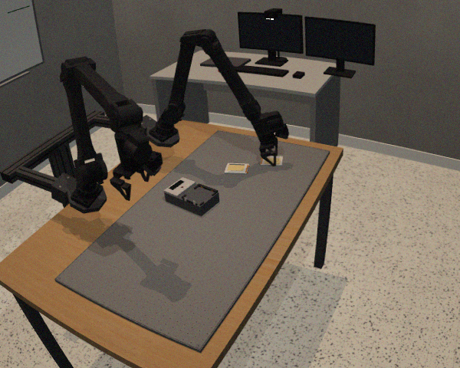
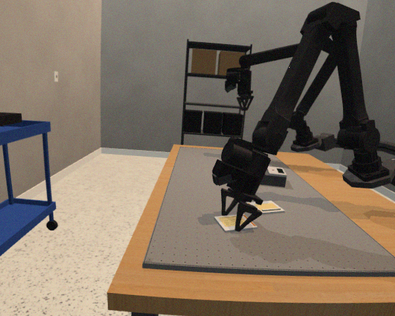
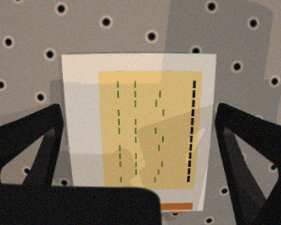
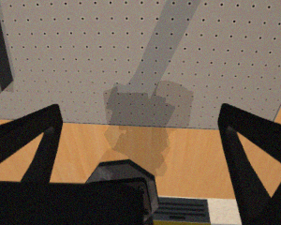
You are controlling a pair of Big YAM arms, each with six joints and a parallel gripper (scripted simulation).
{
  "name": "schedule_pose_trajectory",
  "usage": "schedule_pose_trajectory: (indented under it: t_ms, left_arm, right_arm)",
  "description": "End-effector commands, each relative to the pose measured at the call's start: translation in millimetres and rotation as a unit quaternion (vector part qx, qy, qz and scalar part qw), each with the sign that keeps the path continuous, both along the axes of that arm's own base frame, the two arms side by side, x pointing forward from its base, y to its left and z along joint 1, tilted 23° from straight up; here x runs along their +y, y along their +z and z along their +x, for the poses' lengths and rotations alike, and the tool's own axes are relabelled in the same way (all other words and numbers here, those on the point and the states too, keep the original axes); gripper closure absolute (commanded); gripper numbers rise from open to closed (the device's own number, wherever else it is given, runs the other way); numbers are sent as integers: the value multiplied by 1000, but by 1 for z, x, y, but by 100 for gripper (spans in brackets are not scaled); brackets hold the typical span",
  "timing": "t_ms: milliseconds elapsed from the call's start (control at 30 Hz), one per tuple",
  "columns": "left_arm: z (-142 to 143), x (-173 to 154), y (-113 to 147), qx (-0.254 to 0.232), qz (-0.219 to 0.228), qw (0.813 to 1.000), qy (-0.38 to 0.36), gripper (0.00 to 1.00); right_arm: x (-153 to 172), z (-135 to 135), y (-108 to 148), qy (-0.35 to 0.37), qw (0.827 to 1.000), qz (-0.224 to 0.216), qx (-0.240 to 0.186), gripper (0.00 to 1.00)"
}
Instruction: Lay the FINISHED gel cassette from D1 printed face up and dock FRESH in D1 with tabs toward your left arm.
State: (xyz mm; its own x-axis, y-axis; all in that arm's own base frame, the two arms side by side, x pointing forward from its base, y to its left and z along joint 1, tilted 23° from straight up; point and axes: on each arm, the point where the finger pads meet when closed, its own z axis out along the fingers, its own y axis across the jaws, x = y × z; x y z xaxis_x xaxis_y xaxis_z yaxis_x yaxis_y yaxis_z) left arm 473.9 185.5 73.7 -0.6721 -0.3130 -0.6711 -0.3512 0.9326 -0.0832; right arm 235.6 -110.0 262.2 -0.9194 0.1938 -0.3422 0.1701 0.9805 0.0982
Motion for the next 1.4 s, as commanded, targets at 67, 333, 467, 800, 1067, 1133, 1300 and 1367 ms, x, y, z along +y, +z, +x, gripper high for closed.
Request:
schedule_pose_trajectory:
  t_ms: [67,333,467,800,1067,1133,1300,1367]
  left_arm:
    - [1,1,4,-4,2,1000,0,8]
    - [1,1,4,-4,2,1000,0,8]
    - [1,1,4,-4,2,1000,0,2]
    - [1,1,4,-4,2,1000,0,2]
    - [-1,0,7,-4,2,1000,0,2]
    - [-1,0,7,-4,2,1000,0,2]
    - [-1,0,7,-4,2,1000,0,2]
    - [-1,0,7,-4,2,1000,0,2]
  right_arm:
    - [-8,8,29,-10,1000,-10,-20,0]
    - [-8,8,29,-10,1000,-10,-20,0]
    - [-8,8,29,-10,1000,-10,-20,0]
    - [-8,8,29,-10,1000,-10,-20,0]
    - [-8,8,29,-10,1000,-10,-20,0]
    - [-8,8,29,-10,1000,-10,-20,0]
    - [-8,8,29,-10,1000,-10,-20,0]
    - [-8,8,29,-10,1000,-10,-20,0]
